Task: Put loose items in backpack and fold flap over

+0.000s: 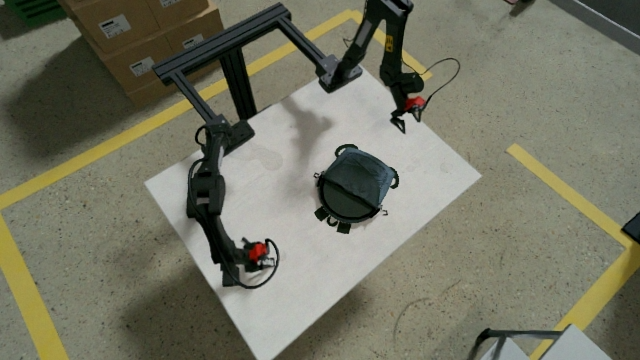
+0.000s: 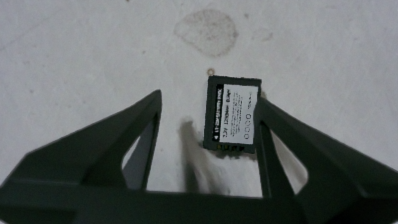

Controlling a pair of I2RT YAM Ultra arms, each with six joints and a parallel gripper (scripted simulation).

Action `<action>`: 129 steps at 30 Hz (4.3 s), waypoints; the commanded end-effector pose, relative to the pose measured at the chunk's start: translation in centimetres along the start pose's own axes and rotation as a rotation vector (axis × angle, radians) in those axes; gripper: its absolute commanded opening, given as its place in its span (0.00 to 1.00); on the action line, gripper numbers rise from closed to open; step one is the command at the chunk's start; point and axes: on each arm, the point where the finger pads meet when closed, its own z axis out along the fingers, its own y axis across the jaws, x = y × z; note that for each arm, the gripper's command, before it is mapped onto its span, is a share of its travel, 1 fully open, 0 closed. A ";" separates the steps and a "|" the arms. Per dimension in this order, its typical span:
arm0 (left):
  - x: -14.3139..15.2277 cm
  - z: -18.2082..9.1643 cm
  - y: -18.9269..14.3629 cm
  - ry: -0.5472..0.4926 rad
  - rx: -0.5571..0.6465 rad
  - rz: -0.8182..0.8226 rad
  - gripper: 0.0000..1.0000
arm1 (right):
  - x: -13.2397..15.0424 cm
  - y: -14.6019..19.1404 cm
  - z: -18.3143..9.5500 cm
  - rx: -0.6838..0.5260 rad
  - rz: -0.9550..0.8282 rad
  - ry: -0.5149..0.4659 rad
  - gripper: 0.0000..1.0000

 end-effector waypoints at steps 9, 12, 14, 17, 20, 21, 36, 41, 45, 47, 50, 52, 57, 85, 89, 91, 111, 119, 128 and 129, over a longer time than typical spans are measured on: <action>-0.5 0.0 0.0 -0.014 0.000 0.004 0.90 | 0.5 -2.6 0.9 0.037 -0.033 -0.023 0.63; -0.5 0.0 0.0 -0.014 0.000 0.004 0.90 | 0.3 -3.4 0.0 0.054 -0.042 -0.009 0.63; -0.5 0.0 0.0 -0.014 0.000 0.004 0.90 | 0.4 -3.2 0.3 0.048 -0.037 -0.019 0.63; -0.5 0.0 0.0 -0.014 0.000 0.004 0.90 | 0.7 -3.0 0.6 0.042 -0.032 -0.022 0.63; -0.5 0.0 0.0 -0.014 0.000 0.004 0.90 | 0.7 -3.4 0.1 0.052 -0.036 -0.020 0.63; -0.5 0.0 0.0 -0.014 0.000 0.004 0.90 | 0.6 -3.6 -0.1 0.056 -0.039 -0.020 0.63; -0.5 0.0 0.0 -0.014 0.000 0.004 0.90 | 0.5 -3.6 0.2 0.046 -0.039 -0.022 0.63; -0.5 0.0 0.0 -0.014 0.000 0.004 0.90 | 0.6 -3.2 0.4 0.043 -0.035 -0.014 0.54; -0.5 0.0 0.0 -0.014 0.000 0.004 0.90 | 0.6 -3.2 0.4 0.043 -0.035 -0.014 0.46; -0.5 0.0 0.0 -0.014 0.000 0.004 0.90 | 0.6 -3.2 0.4 0.043 -0.035 -0.014 0.46; -0.5 0.0 0.0 -0.014 0.000 0.004 0.90 | 0.6 -3.2 0.4 0.043 -0.035 -0.014 0.46; -0.5 0.0 0.0 -0.014 0.000 0.004 0.90 | 0.6 -3.2 0.4 0.043 -0.035 -0.014 0.37; -0.5 0.0 0.0 -0.014 0.000 0.004 0.90 | 0.6 -3.2 0.4 0.043 -0.035 -0.014 0.29; -0.5 0.0 0.0 -0.014 0.000 0.004 0.90 | -3.0 -2.3 -3.1 0.025 -0.028 -0.025 0.29; -0.5 0.0 0.0 -0.014 0.000 0.004 0.90 | -4.3 -2.1 -4.6 0.025 -0.028 -0.025 0.29; -0.5 0.0 0.0 -0.014 0.000 0.004 0.90 | -4.9 -2.1 -5.4 0.025 -0.028 -0.025 0.29; -0.5 0.0 0.0 -0.014 0.000 0.004 0.90 | -11.3 0.5 -4.7 0.018 -0.074 -0.019 0.29; -0.5 0.0 0.0 -0.014 0.000 0.004 0.90 | -15.2 3.0 -1.2 -0.007 -0.107 -0.009 0.29; -0.5 0.0 0.0 -0.014 0.000 0.004 0.90 | -21.4 6.9 4.0 -0.047 -0.155 -0.011 0.29; -0.5 0.0 0.0 -0.014 0.000 0.004 0.90 | -22.1 7.3 4.6 -0.051 -0.160 -0.011 0.29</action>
